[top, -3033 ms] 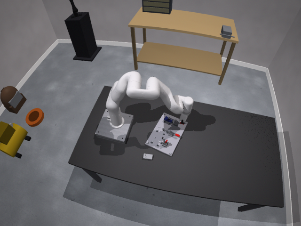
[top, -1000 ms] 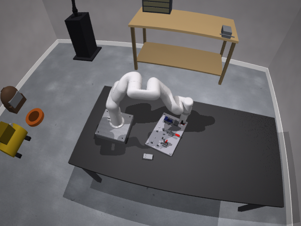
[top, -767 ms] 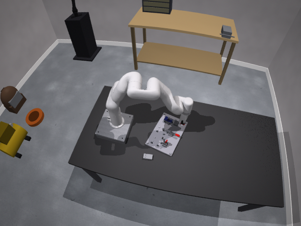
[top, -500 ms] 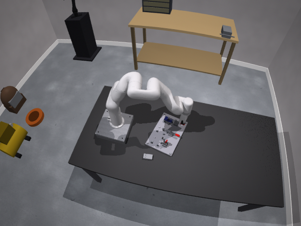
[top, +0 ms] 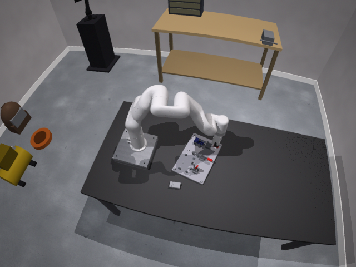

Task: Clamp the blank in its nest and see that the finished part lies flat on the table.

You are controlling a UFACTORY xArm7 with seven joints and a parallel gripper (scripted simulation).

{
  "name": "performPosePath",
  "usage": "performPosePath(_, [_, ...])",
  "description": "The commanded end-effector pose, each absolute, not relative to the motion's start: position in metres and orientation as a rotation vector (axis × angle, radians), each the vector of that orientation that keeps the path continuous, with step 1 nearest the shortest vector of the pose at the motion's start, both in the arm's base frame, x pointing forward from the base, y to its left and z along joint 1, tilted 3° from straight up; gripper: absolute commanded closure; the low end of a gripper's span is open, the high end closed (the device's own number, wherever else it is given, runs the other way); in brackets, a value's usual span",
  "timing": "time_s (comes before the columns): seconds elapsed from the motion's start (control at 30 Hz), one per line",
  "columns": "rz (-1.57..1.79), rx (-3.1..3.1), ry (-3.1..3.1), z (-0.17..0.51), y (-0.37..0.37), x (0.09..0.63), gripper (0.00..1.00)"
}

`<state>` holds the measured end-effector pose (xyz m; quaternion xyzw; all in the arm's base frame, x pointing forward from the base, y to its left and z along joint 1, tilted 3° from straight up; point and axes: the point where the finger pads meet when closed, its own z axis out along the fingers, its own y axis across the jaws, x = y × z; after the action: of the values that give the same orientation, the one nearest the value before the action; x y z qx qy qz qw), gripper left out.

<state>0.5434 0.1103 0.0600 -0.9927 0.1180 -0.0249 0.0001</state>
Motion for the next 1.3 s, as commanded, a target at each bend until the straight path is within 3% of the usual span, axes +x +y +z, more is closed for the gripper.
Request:
performPosePath(0.0, [-0.084,-3.117,0.371,0.0605,0.1105,0.5448,1.0])
performPosePath(1.27, [-0.084,-3.117,0.371,0.0565,0.1105,0.545,1.0])
